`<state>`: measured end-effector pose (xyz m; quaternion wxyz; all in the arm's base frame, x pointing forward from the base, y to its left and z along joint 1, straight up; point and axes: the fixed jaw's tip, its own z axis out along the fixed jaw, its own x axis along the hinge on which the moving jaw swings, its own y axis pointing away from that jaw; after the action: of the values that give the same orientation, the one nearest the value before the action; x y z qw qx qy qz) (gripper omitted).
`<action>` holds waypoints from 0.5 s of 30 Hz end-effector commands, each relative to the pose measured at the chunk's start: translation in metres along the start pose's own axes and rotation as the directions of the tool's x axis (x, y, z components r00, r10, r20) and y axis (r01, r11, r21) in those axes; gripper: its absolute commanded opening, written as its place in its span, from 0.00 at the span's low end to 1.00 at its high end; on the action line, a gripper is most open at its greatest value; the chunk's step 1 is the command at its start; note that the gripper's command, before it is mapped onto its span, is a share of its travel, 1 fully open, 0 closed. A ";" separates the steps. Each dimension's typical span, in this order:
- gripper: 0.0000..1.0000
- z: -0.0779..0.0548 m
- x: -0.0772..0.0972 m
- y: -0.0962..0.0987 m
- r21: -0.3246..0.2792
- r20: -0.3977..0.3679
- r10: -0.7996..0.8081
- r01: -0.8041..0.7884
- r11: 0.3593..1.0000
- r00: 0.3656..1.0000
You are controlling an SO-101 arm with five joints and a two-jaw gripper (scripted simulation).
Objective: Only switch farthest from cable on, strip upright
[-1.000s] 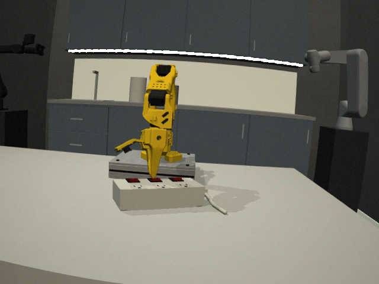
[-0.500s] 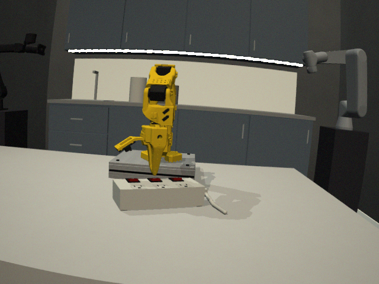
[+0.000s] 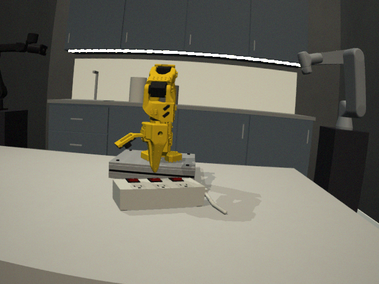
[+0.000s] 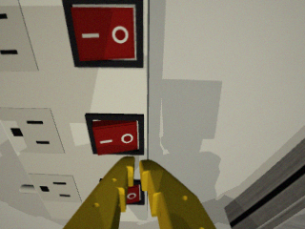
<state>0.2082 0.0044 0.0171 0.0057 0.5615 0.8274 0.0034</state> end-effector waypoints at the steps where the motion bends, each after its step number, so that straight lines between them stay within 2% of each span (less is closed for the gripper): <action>1: 0.00 0.002 0.002 0.000 0.015 -0.007 -0.007 0.007 1.000 1.000; 15: 0.00 0.002 -0.001 0.001 0.015 -0.007 0.002 -0.002 1.000 1.000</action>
<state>0.2087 0.0044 0.0166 0.0044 0.5615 0.8274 0.0025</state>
